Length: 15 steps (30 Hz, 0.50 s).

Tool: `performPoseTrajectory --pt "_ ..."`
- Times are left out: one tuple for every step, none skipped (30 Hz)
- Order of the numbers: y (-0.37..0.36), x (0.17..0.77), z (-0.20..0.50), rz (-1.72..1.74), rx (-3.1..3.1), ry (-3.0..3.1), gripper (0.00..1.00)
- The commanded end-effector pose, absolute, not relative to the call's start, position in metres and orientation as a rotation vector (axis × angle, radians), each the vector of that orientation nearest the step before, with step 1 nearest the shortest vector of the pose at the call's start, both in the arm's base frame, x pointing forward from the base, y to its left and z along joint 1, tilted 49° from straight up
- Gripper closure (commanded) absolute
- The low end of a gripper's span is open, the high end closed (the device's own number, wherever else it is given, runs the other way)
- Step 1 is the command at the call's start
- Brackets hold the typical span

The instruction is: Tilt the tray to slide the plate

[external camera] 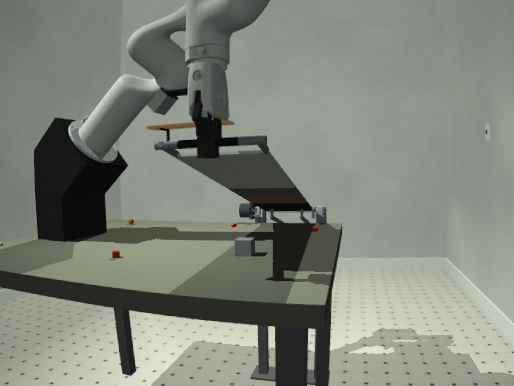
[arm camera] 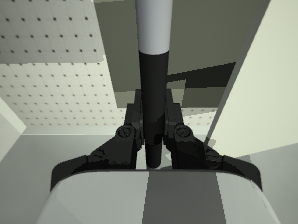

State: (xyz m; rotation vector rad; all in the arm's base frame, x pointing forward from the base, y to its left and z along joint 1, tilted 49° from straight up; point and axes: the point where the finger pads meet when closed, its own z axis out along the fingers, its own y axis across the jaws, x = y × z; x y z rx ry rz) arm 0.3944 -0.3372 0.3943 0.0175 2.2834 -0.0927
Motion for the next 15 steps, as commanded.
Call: performPoseTrajectory --pt "-0.3384 0.3968 0.3931 -0.093 0.017 2.281 1.0" --pt "-0.3385 0.3971 0.3929 -0.093 0.017 2.281 1.0" --pt "-0.3386 0.3974 0.3927 -0.093 0.017 2.281 1.0" --pt "-0.3387 0.3976 0.3925 -0.093 0.017 2.281 1.0" --pt "-0.3388 0.3979 0.3922 -0.093 0.017 2.281 1.0" --pt "-0.339 0.3982 0.392 -0.093 0.017 2.281 1.0" --pt "-0.3391 0.3984 0.3918 -0.093 0.017 2.281 1.0" --pt "-0.3392 0.3987 0.3915 -0.093 0.017 2.281 1.0" --pt "-0.3393 0.399 0.3913 -0.093 0.017 2.281 1.0" --pt "-0.3394 0.3992 0.3911 -0.093 0.017 2.281 1.0" --pt "-0.3395 0.3995 0.3908 -0.093 0.017 2.281 1.0" --pt "-0.3396 0.3998 0.3906 -0.093 0.017 2.281 1.0" --pt "-0.3396 0.3998 0.3906 -0.093 0.017 2.281 1.0" --pt "-0.3396 0.3998 0.3906 -0.093 0.017 2.281 1.0" --pt "-0.3372 0.3942 0.3954 -0.093 0.017 2.281 1.0"
